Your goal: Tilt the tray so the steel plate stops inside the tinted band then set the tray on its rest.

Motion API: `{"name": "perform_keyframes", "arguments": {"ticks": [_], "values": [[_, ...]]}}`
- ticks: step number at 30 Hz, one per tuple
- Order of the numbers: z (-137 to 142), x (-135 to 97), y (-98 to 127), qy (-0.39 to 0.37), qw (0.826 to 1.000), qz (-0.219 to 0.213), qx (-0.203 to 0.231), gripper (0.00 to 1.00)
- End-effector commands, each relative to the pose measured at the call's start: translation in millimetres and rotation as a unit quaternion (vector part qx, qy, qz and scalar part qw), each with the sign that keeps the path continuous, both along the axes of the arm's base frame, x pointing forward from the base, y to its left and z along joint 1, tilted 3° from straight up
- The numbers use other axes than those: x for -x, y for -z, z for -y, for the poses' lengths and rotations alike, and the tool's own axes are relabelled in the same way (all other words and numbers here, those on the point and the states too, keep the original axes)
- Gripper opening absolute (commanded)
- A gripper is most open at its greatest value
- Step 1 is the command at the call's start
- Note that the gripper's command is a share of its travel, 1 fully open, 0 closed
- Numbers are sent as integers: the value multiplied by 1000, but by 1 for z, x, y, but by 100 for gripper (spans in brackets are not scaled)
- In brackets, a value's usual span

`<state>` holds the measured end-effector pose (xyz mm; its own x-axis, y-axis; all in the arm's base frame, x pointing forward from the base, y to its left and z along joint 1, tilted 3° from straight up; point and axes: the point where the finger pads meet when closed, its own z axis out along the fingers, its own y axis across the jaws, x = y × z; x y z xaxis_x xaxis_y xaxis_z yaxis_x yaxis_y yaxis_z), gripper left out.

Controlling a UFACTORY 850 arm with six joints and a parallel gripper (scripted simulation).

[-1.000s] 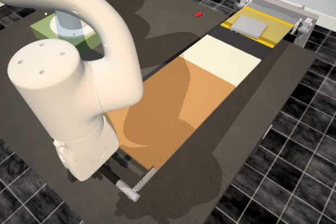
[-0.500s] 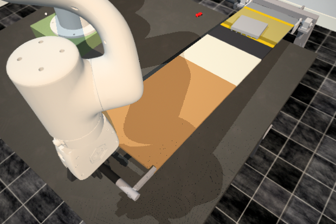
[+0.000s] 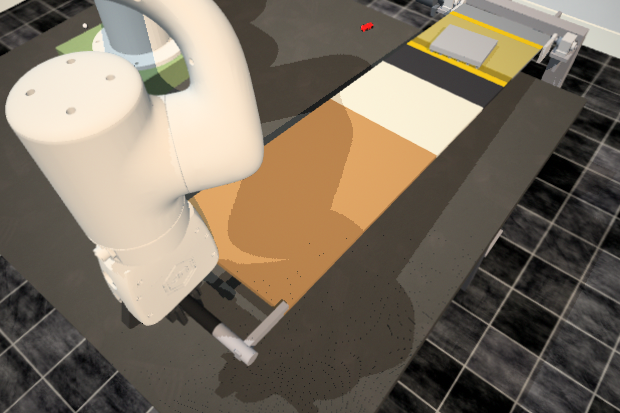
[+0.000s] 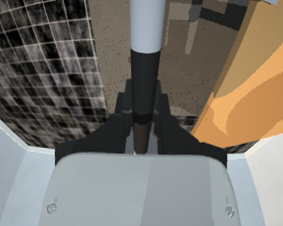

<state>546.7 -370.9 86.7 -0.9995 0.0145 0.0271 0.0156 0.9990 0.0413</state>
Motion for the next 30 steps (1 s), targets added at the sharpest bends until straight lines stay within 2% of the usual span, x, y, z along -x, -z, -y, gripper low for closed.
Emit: {"name": "perform_keyframes", "arguments": {"ticks": [1, 30], "values": [[2, -2, 8, 0, 1000, -1, -1, 0], [1, -2, 0, 0, 1000, -1, -1, 0]]}}
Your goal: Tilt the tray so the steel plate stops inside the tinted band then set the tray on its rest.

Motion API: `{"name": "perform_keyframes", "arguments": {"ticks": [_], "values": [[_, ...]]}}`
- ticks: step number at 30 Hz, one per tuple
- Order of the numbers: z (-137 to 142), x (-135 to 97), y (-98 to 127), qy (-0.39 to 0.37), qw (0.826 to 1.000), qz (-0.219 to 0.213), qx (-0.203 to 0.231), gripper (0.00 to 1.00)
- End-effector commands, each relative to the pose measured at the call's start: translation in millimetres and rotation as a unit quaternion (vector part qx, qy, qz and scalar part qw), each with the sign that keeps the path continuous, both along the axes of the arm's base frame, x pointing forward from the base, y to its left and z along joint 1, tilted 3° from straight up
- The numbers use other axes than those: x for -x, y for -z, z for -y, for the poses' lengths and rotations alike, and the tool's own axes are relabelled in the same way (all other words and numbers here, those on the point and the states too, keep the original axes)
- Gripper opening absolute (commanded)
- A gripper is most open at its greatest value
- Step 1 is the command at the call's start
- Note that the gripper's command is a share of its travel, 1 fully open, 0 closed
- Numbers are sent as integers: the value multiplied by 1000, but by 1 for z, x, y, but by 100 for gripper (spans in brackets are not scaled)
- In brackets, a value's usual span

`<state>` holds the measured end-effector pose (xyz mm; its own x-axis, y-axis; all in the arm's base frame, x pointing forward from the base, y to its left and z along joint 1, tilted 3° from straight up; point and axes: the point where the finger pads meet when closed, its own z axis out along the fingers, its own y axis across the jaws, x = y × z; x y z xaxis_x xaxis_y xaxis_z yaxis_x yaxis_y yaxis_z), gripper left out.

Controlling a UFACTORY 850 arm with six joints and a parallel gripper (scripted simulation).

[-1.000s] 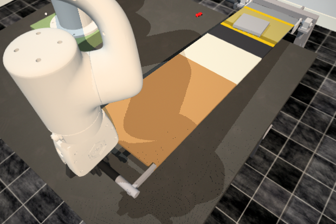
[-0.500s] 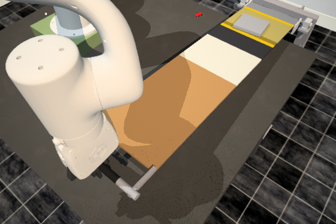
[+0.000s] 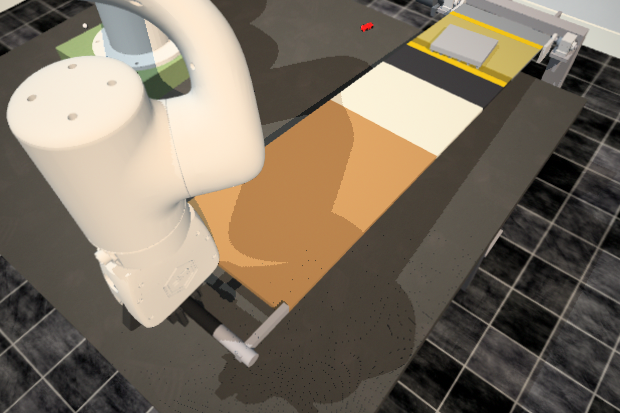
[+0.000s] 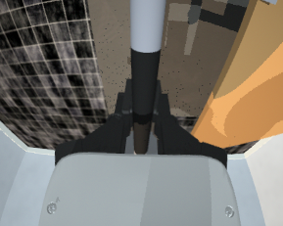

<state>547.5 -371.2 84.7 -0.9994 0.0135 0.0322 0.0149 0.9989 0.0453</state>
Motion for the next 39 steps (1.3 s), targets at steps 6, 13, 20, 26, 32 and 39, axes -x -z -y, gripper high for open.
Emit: {"name": "perform_keyframes", "arguments": {"ticks": [6, 13, 20, 26, 32, 39], "values": [[1, -1, -2, 0, 1000, 2, 1, 0], [-10, -3, -73, 0, 1000, 2, 1, 0], [1, -1, -3, 0, 1000, 2, 1, 0], [1, -1, 0, 0, 1000, 2, 1, 0], [1, -1, -3, 0, 1000, 2, 1, 0], [0, -1, -6, 0, 1000, 2, 1, 0]]}}
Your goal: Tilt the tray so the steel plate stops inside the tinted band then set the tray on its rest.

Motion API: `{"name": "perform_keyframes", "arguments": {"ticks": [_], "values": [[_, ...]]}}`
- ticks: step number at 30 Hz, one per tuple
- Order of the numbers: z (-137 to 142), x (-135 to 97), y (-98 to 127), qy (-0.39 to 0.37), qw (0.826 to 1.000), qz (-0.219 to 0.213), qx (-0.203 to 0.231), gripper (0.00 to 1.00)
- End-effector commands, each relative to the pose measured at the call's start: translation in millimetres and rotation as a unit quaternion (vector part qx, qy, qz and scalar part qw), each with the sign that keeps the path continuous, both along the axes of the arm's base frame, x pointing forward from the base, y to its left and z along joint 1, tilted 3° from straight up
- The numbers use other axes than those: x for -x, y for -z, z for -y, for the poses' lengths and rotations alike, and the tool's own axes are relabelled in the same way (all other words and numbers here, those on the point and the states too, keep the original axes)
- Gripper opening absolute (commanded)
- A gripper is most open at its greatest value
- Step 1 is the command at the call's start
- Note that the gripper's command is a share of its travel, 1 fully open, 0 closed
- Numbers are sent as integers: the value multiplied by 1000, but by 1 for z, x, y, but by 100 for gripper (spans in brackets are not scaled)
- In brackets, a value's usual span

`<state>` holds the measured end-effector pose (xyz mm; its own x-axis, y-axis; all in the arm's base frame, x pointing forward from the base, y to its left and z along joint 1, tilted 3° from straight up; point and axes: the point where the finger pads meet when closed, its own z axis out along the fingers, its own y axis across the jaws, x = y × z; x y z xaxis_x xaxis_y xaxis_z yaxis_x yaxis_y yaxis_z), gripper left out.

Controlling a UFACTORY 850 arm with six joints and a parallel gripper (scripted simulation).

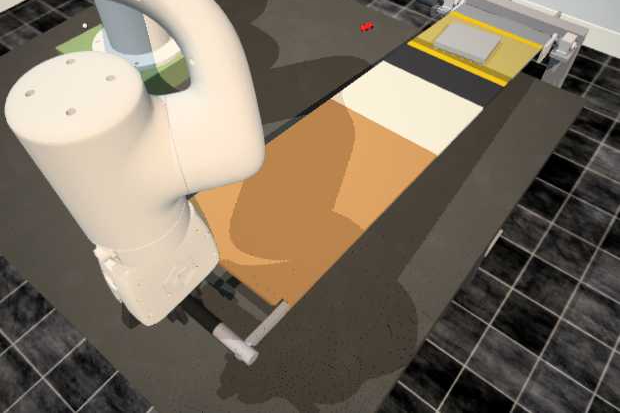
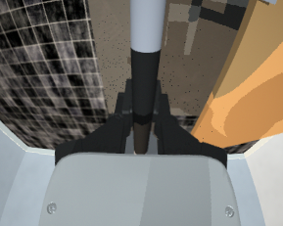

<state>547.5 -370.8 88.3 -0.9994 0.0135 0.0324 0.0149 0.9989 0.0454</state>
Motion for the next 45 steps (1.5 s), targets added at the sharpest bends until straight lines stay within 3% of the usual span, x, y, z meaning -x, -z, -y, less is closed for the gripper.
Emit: {"name": "perform_keyframes", "arguments": {"ticks": [1, 18, 20, 23, 24, 26, 29, 35, 45], "values": [[1, -1, -2, 0, 1000, 2, 1, 0], [0, -1, -6, 0, 1000, 2, 1, 0], [-2, -2, -26, 0, 1000, 2, 1, 0], [-11, -4, -78, 0, 1000, 2, 1, 0], [-12, -4, -83, 0, 1000, 2, 1, 0], [-8, -3, -64, 0, 1000, 2, 1, 0], [0, -2, -12, 0, 1000, 2, 1, 0], [0, -1, -7, 0, 1000, 2, 1, 0], [4, 0, 28, 0, 1000, 2, 1, 0]]}}
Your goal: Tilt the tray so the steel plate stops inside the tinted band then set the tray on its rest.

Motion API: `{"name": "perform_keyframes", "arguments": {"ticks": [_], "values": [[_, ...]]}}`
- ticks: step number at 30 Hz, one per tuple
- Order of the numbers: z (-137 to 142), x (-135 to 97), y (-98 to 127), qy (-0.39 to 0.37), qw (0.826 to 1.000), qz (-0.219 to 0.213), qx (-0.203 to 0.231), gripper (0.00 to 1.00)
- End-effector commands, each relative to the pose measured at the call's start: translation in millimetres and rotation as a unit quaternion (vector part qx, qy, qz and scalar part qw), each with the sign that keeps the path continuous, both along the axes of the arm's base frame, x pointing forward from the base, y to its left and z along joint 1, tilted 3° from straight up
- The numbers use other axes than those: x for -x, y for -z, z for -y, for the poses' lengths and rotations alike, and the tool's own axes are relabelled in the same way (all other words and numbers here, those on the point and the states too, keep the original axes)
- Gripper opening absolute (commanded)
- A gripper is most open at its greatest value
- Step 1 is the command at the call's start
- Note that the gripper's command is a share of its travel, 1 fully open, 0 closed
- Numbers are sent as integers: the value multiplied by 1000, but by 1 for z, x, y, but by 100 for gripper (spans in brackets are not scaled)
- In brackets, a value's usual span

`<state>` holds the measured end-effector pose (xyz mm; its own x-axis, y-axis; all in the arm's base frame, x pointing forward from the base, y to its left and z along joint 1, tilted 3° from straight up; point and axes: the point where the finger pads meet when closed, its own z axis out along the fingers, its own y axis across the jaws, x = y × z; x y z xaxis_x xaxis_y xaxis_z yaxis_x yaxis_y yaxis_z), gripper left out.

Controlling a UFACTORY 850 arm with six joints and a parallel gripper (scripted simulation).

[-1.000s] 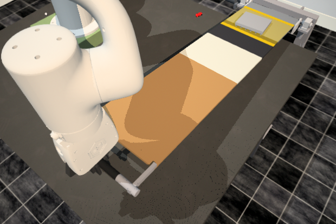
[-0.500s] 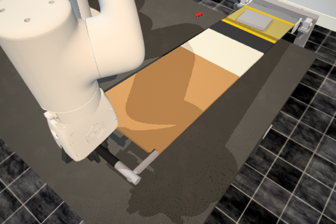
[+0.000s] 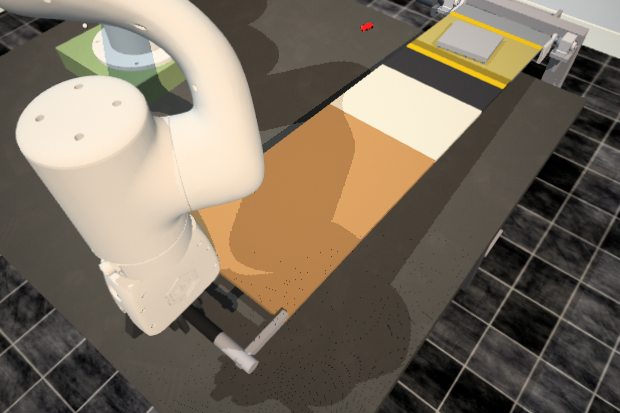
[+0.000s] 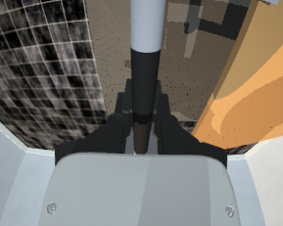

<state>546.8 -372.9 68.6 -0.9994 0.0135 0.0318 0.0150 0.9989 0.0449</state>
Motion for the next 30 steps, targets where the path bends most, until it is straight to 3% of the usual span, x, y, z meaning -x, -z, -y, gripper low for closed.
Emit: {"name": "perform_keyframes", "arguments": {"ticks": [1, 30], "values": [[2, -1, 11, 0, 1000, 1, 1, 0], [5, 2, 93, 0, 1000, 1, 1, 0]]}}
